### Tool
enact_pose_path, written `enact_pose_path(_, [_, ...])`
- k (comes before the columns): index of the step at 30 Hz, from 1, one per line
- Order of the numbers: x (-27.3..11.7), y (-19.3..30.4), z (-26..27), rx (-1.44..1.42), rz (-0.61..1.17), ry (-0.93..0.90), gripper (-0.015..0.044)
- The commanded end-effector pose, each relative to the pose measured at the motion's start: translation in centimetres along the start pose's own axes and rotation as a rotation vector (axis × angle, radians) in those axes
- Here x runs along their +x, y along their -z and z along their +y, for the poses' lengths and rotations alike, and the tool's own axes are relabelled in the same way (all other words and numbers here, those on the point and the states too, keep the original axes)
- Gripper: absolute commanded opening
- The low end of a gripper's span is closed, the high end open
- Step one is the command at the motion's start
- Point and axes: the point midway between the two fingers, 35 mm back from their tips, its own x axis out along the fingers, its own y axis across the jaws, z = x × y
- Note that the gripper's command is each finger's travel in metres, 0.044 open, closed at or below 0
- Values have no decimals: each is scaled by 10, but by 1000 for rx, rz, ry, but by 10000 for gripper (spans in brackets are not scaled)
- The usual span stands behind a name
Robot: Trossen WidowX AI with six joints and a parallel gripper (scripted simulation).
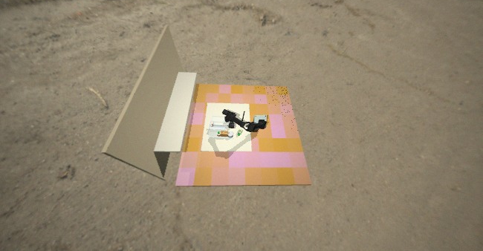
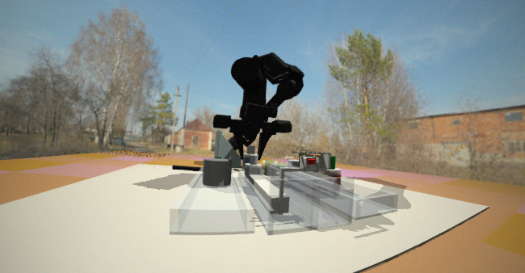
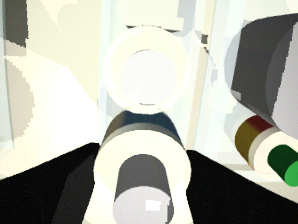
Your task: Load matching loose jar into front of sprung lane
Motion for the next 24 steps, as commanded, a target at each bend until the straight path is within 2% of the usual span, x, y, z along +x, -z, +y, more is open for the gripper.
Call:
enact_pose_path(1, [0,-6,2,-14,-19,-7,0])
enact_pose_path(24, [8,-5,2,-14,-19,-7,0])
